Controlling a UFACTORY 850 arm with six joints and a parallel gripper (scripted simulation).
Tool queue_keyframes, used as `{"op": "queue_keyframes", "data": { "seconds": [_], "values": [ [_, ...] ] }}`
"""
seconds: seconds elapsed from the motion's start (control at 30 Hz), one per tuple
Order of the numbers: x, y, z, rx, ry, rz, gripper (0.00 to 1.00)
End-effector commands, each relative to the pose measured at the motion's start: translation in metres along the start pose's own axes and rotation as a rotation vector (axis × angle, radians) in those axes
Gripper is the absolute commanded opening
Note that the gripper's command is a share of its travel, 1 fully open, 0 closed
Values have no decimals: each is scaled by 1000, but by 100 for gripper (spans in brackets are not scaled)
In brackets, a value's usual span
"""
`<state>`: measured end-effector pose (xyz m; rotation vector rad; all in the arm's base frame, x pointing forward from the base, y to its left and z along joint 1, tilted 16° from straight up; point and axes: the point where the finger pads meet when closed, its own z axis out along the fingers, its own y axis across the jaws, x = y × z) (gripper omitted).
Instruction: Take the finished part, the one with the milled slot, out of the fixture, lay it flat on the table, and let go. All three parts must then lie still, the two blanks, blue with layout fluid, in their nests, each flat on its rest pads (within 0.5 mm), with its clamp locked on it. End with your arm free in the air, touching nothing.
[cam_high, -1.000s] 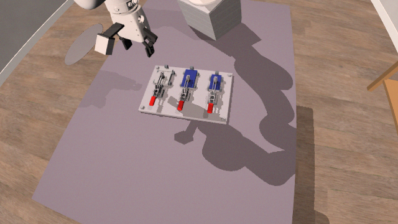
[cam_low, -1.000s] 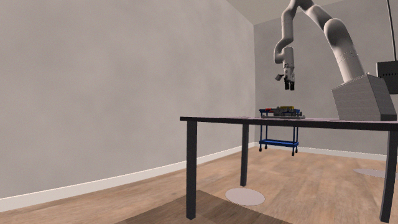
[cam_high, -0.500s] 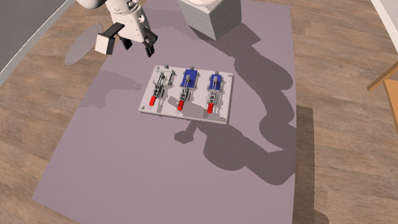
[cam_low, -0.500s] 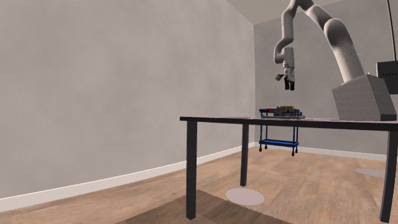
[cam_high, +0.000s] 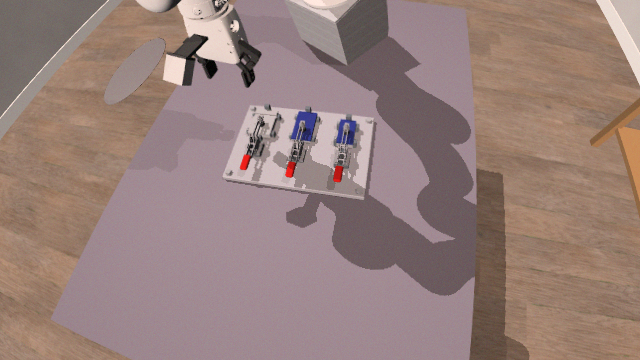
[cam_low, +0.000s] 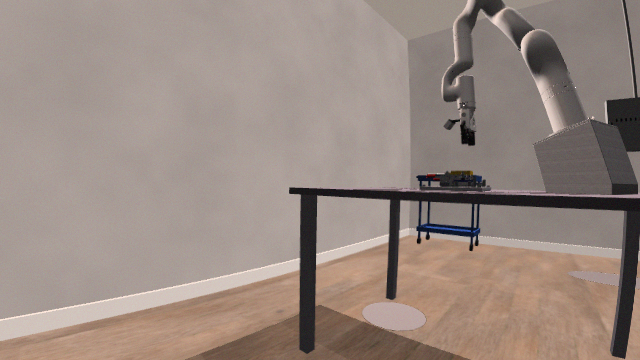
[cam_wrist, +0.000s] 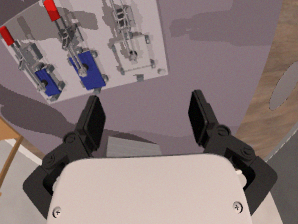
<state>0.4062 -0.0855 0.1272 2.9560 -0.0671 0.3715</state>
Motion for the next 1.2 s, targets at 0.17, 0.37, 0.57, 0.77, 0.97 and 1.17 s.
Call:
{"op": "queue_keyframes", "data": {
  "seconds": [0.17, 0.37, 0.57, 0.77, 0.97, 1.17],
  "values": [
    [-2, -1, 0, 4, 12, -17, 100],
    [-2, -1, 0, 4, 12, -17, 100],
    [-2, -1, 0, 4, 12, -17, 100],
    [-2, -1, 0, 4, 12, -17, 100],
    [-7, -4, 1, 10, 11, -43, 100],
    [-18, -10, 2, 25, 6, -106, 100]
  ]
}}
